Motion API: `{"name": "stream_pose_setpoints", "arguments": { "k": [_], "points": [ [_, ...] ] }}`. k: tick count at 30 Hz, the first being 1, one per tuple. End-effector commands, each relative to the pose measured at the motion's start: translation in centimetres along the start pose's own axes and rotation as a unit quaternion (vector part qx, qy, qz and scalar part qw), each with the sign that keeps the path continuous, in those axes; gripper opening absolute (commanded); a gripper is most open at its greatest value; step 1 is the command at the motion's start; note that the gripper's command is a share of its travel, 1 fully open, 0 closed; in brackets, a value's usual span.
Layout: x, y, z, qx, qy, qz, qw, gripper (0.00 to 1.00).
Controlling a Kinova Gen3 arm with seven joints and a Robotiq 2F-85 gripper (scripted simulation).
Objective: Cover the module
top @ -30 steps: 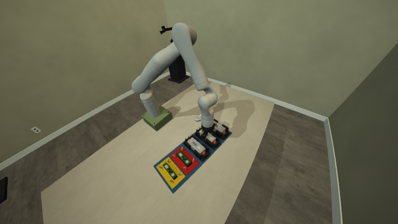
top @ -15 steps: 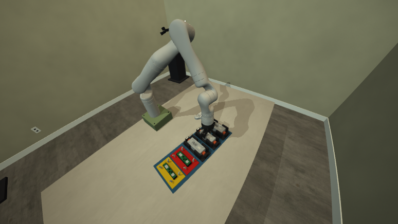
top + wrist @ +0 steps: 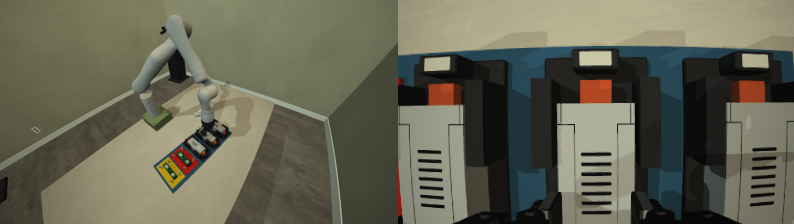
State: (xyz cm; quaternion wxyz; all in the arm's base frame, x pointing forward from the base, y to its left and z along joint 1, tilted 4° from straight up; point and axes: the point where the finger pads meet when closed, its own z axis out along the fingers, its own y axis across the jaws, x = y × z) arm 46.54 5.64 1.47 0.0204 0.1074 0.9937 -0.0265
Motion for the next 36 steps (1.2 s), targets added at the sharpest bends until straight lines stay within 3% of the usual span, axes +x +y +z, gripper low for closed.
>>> {"name": "stream_pose_setpoints", "arguments": {
  "k": [1,4,36],
  "points": [
    [-0.04,0.02,-0.85,0.000,-0.001,0.000,1.000,0.00],
    [-0.04,0.02,-1.75,0.000,-0.001,0.000,1.000,0.00],
    [-0.04,0.02,-1.75,0.000,-0.001,0.000,1.000,0.00]
  ]
}}
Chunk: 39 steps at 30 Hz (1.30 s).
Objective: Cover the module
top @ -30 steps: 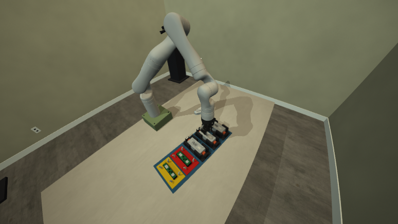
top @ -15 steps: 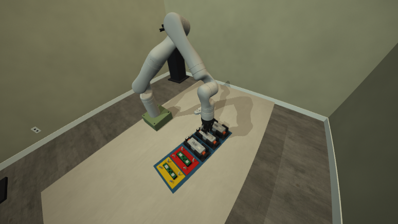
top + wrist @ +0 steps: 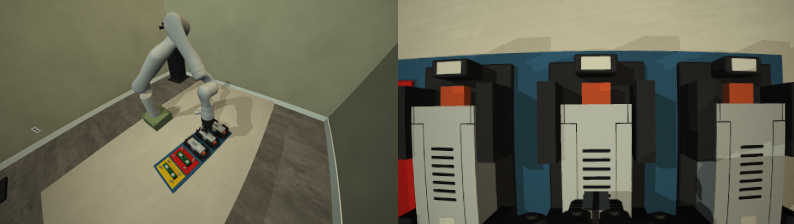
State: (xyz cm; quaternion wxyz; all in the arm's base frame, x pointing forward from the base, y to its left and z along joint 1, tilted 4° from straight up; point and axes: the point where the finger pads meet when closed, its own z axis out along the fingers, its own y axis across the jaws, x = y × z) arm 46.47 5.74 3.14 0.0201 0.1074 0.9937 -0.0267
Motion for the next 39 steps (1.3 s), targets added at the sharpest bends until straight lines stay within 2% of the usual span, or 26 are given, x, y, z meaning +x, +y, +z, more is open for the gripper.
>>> {"name": "stream_pose_setpoints", "arguments": {
  "k": [1,26,27,39],
  "points": [
    [-0.05,0.02,-0.07,0.000,-0.001,0.000,1.000,0.00],
    [-0.05,0.02,-0.07,0.000,-0.001,0.000,1.000,0.00],
    [-0.05,0.02,-0.07,0.000,-0.001,0.000,1.000,1.00],
    [-0.05,0.02,-0.07,0.000,-0.001,0.000,1.000,1.00]
  ]
}}
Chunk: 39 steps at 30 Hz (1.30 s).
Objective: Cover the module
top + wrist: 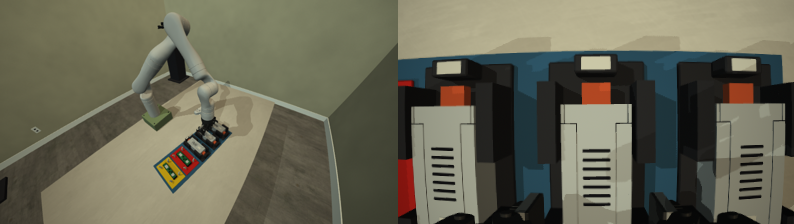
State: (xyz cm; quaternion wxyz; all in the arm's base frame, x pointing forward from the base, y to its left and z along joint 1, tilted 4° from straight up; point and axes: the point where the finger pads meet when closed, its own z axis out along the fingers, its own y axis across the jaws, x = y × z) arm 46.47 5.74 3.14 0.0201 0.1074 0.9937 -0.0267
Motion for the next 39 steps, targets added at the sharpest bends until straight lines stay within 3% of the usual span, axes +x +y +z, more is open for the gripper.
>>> {"name": "stream_pose_setpoints", "arguments": {
  "k": [1,21,39],
  "points": [
    [-0.1,0.0,-0.1,0.000,-0.001,0.000,1.000,1.00],
    [-0.1,0.0,-0.1,0.000,-0.001,0.000,1.000,1.00],
    [-0.1,0.0,1.0,0.000,-0.001,0.000,1.000,1.00]
  ]
}}
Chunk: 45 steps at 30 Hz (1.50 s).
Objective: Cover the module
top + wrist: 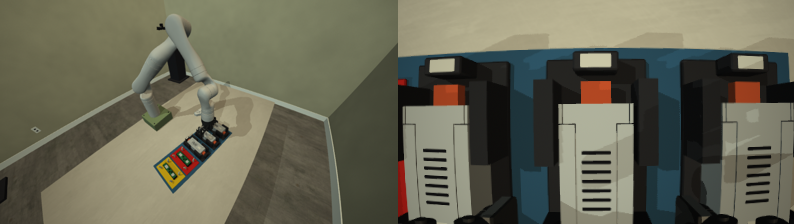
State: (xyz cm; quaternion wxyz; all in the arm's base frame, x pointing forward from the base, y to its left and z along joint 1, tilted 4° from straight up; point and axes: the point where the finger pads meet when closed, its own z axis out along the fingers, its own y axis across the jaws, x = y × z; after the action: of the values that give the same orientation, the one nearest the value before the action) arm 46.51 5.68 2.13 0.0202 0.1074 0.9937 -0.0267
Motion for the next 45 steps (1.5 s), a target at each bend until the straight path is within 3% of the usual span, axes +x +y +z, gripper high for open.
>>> {"name": "stream_pose_setpoints", "arguments": {
  "k": [1,45],
  "points": [
    [0.0,0.0,0.1,0.000,-0.001,0.000,1.000,1.00],
    [0.0,0.0,2.9,0.000,-0.001,0.000,1.000,1.00]
  ]
}}
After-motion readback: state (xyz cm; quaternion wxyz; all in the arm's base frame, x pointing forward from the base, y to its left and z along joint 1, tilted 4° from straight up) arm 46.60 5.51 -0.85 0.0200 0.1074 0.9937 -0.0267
